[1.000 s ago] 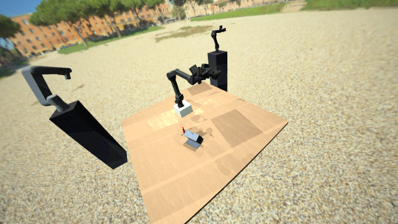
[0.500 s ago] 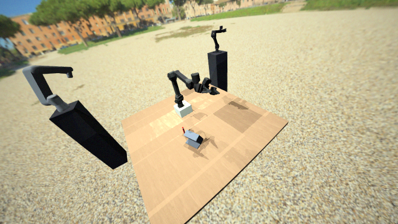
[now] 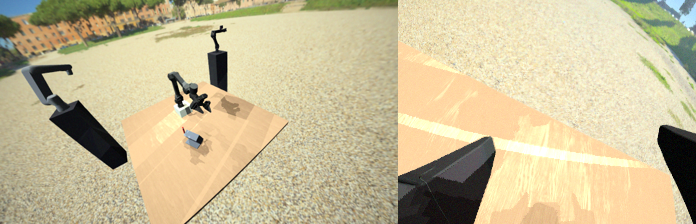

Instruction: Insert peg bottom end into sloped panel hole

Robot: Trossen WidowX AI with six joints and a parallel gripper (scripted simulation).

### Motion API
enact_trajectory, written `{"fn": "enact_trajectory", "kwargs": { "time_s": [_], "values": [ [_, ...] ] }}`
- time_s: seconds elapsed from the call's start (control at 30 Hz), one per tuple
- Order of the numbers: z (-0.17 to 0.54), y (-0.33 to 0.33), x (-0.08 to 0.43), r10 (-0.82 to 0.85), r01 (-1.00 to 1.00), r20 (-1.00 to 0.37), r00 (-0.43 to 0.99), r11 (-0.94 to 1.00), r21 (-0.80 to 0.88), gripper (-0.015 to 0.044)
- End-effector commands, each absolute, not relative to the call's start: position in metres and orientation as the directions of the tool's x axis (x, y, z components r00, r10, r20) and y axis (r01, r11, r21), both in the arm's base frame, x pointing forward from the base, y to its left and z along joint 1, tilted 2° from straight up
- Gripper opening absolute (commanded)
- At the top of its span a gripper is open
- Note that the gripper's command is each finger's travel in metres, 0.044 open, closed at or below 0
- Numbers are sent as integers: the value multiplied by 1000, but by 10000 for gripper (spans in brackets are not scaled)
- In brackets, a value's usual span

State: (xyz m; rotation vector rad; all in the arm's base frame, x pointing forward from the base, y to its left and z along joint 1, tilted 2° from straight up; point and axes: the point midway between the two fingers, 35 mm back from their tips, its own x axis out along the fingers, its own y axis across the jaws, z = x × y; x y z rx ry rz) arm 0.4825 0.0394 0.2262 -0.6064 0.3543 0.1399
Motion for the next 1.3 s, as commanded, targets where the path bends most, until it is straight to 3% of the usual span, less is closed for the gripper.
{"fn": "enact_trajectory", "kwargs": {
  "time_s": [0.0, 0.67, 1.27],
  "values": [
    [202, 20, 478, -8, -254, -462, 887, 827, -502, 440],
    [91, -75, 406, -128, -262, -865, 485, 922, -284, 440],
    [42, -120, 307, -32, -126, -999, 16, 991, -34, 440]
  ]
}}
